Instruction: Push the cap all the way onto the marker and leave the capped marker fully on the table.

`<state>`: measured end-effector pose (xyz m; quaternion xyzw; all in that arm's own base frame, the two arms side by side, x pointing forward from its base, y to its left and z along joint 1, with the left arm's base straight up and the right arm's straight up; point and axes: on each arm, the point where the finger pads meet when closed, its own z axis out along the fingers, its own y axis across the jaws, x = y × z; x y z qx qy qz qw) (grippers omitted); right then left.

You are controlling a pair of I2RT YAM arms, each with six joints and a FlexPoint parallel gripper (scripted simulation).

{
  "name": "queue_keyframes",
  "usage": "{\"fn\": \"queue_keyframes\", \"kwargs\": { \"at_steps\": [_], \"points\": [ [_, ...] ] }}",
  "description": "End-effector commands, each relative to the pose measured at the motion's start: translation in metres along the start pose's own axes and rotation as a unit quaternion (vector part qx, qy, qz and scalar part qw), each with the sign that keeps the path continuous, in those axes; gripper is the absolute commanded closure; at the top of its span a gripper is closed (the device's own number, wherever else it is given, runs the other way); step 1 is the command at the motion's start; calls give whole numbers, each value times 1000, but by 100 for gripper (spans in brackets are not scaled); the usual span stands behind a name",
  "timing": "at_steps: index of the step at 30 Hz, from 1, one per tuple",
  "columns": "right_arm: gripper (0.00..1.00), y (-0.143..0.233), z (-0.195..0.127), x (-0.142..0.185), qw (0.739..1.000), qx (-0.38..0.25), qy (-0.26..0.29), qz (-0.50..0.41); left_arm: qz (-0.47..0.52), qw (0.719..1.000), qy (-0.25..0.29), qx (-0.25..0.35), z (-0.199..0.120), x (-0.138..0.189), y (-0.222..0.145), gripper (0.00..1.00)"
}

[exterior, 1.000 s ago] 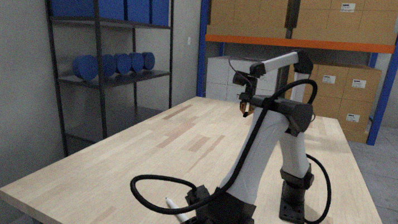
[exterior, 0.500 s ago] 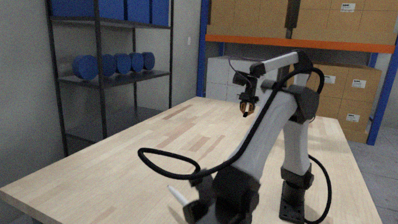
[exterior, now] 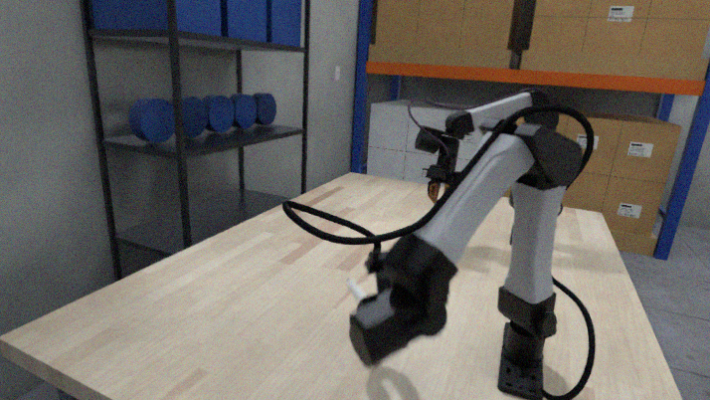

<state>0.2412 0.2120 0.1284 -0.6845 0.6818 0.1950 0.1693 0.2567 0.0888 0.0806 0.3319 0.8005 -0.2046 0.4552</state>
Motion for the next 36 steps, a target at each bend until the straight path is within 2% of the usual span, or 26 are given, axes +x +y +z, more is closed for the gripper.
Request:
{"fn": "queue_keyframes", "kwargs": {
  "at_steps": [1, 7, 9, 17, 24, 36],
  "points": [
    [92, -3, -9, -11, 1000, 1, -12, -12, 21, 999, -10, 22, 22, -37, -24, 93],
    [92, -3, -9, -11, 1000, 1, -12, -12, 69, 992, -7, 101, 73, -78, -81, 93],
    [92, -3, -9, -11, 1000, 1, -12, -12, 69, 992, -7, 101, 73, -78, -81, 93],
    [92, -3, -9, -11, 1000, 1, -12, -12, 134, 974, -14, 183, 122, -124, -143, 93],
    [92, -3, -9, -11, 1000, 1, -12, -12, 162, 951, -11, 264, 161, -146, -195, 93],
    [92, -3, -9, -11, 1000, 2, -12, -12, 192, 930, -12, 314, 183, -165, -231, 93]
  ]
}}
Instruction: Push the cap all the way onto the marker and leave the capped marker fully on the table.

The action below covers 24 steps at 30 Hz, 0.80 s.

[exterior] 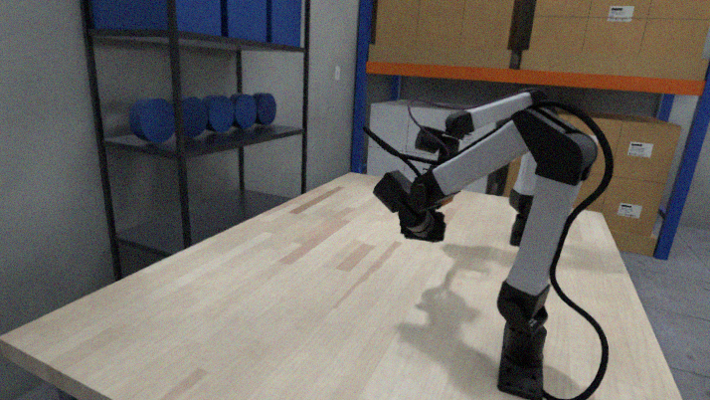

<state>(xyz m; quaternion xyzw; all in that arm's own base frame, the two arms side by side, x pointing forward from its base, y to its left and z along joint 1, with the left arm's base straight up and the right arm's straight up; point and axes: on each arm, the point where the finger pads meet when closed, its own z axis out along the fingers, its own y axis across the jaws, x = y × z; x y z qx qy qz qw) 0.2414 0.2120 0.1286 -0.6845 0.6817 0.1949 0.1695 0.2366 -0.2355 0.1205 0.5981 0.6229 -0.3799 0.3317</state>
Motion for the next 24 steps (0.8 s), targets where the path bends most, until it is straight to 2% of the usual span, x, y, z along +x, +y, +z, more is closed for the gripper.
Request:
{"fn": "queue_keyframes", "kwargs": {
  "at_steps": [1, 10, 15, 24],
  "points": [
    [92, -3, -9, -11, 1000, 1, -12, -12, 34, 999, -12, -30, -3, -22, 21, 93],
    [92, -3, -9, -11, 1000, 1, -12, -12, 38, 999, -14, -34, -6, -25, 21, 93],
    [92, -3, -9, -11, 1000, 1, -12, -12, 31, 999, -12, -33, -7, -31, 35, 93],
    [92, -3, -9, -11, 1000, 1, -12, -12, 33, 998, -22, -53, 8, -46, 47, 93]
  ]
}}
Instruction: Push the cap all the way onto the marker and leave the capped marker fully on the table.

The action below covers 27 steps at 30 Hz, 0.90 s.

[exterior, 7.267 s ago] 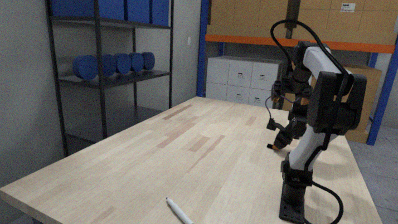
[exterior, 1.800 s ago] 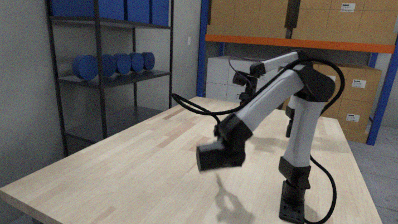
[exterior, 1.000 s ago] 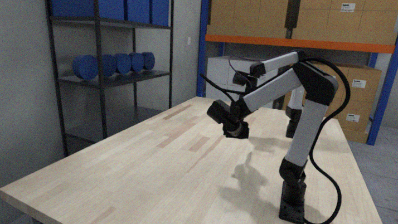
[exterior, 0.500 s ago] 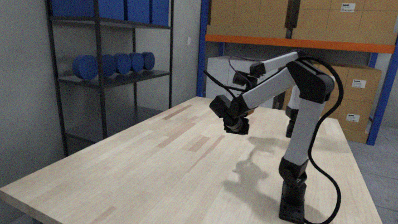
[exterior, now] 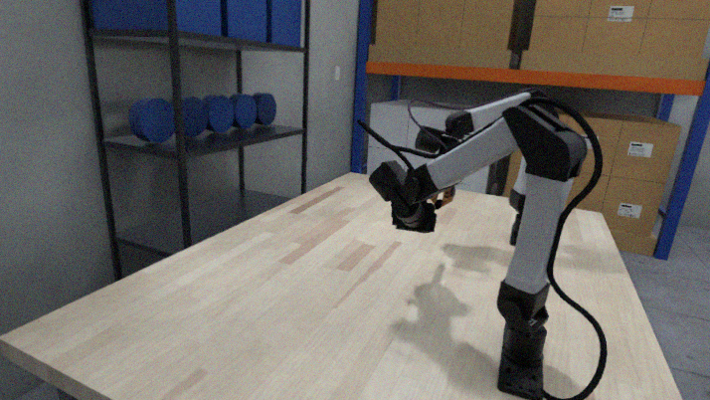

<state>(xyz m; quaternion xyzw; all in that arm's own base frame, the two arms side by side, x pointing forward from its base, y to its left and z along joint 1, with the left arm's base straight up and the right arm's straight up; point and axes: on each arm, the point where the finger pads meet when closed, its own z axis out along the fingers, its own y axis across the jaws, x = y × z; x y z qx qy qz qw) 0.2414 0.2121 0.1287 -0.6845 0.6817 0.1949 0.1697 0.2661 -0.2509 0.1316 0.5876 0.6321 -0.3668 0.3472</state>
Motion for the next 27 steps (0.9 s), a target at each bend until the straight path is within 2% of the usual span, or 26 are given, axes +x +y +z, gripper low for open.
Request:
{"fn": "queue_keyframes", "kwargs": {
  "at_steps": [1, 6, 27],
  "points": [
    [92, -3, -9, -11, 1000, 1, -12, -12, 35, 999, -22, -27, 7, -30, 18, 93],
    [92, -3, -9, -11, 1000, 1, -12, -12, 36, 999, -18, -5, 22, -31, 9, 93],
    [92, -3, -9, -11, 1000, 2, -12, -12, 45, 998, -35, -7, 20, -38, 2, 93]
  ]
}}
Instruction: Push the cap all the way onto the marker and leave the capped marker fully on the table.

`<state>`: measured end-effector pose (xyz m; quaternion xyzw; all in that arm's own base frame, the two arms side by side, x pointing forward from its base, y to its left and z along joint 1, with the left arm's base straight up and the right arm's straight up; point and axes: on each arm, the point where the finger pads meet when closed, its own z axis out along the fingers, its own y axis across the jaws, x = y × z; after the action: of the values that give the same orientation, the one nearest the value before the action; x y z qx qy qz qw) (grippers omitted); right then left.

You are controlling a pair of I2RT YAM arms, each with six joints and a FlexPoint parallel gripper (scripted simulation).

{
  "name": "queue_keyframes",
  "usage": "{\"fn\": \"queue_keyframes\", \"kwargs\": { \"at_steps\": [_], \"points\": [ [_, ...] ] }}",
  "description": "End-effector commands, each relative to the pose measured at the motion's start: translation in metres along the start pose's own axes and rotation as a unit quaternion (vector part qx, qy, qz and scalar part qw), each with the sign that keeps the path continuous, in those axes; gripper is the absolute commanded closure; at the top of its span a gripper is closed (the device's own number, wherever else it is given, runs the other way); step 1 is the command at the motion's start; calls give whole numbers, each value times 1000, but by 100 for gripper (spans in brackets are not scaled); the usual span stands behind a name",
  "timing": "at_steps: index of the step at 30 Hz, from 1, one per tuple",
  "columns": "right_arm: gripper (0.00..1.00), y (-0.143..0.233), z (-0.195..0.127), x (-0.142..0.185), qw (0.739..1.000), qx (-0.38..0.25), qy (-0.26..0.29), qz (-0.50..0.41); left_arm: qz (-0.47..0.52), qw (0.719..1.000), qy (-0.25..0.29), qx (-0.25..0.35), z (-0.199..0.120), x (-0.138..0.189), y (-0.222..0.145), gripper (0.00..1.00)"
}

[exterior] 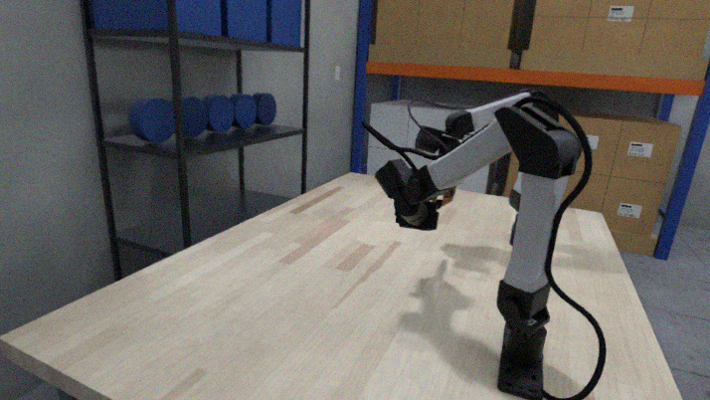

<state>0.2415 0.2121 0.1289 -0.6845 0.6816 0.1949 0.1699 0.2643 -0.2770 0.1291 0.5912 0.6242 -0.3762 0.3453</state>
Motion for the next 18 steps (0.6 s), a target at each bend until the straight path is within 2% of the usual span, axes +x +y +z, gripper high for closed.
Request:
{"fn": "queue_keyframes", "kwargs": {
  "at_steps": [1, 18],
  "points": [
    [92, -3, -9, -11, 1000, 1, -12, -12, 43, 999, -28, -18, -4, -27, 5, 93],
    [92, -3, -9, -11, 1000, 1, -12, -12, 18, 1000, -12, -12, 2, -21, 5, 93]
  ]
}}
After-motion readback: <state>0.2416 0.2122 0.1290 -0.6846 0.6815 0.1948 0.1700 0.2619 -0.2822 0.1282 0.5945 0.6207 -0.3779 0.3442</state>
